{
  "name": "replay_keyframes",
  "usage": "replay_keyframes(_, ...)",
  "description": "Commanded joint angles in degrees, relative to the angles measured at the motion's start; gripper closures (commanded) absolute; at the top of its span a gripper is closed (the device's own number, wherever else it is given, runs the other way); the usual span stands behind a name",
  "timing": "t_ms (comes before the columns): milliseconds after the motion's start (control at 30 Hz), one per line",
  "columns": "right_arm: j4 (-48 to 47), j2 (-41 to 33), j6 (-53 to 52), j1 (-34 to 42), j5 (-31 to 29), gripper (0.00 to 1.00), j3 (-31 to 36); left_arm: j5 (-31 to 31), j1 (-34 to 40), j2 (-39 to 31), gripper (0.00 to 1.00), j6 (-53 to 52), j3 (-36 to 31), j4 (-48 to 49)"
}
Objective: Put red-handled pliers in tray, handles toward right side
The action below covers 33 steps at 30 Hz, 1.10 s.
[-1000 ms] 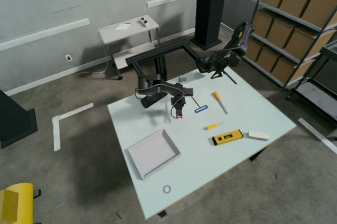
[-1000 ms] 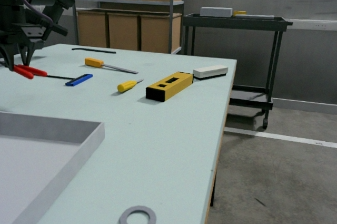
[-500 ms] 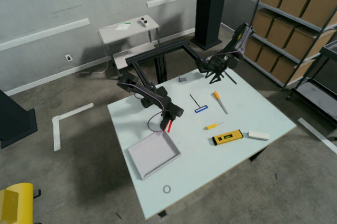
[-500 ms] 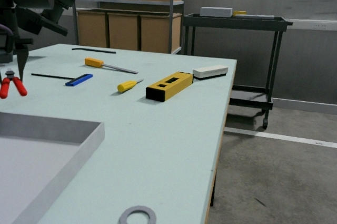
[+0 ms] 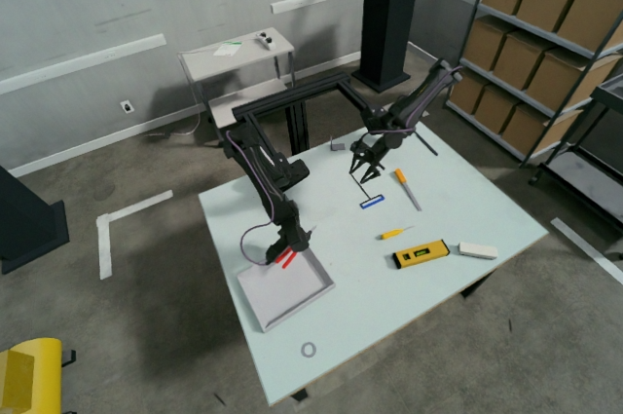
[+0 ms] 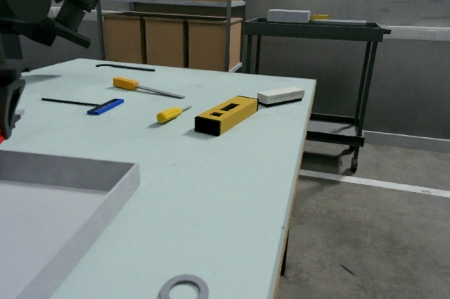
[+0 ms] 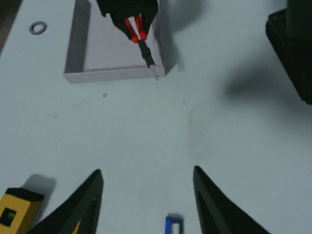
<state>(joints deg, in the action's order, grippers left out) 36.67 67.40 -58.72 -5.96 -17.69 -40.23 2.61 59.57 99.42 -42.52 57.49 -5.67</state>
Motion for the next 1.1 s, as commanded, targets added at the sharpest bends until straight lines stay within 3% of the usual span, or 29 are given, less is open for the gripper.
replay_keyframes(0, 1.87, 1.72, 1.41, -3.48, 3.73, 0.72, -4.60, 3.35, 2.73, 4.70, 0.35, 5.64, 2.53, 16.54)
replay_keyframes(167, 2.87, 4.73, 0.92, -8.73, 6.04, 0.72, -9.65, 6.65, 5.01, 12.64, 0.35, 10.12, 2.94, 29.76)
replay_keyframes(233, 2.87, 4.73, 0.92, -8.73, 6.04, 0.72, -9.65, 6.65, 5.01, 12.64, 0.35, 10.12, 2.94, 29.76)
replay_keyframes(400, 4.47, 8.25, -0.87, -13.49, 8.42, 0.72, -15.44, 10.33, 7.21, 21.13, 0.35, 14.83, 3.19, 44.85)
replay_keyframes(633, 5.99, 12.49, -2.24, -17.59, 9.83, 0.72, -22.19, 13.67, 9.69, 32.02, 0.35, 17.78, 4.44, 58.50)
replay_keyframes(1067, 5.36, 13.82, -2.23, -17.67, 9.33, 0.72, -23.22, 13.99, 10.30, 35.92, 0.35, 16.49, 5.62, 60.95)
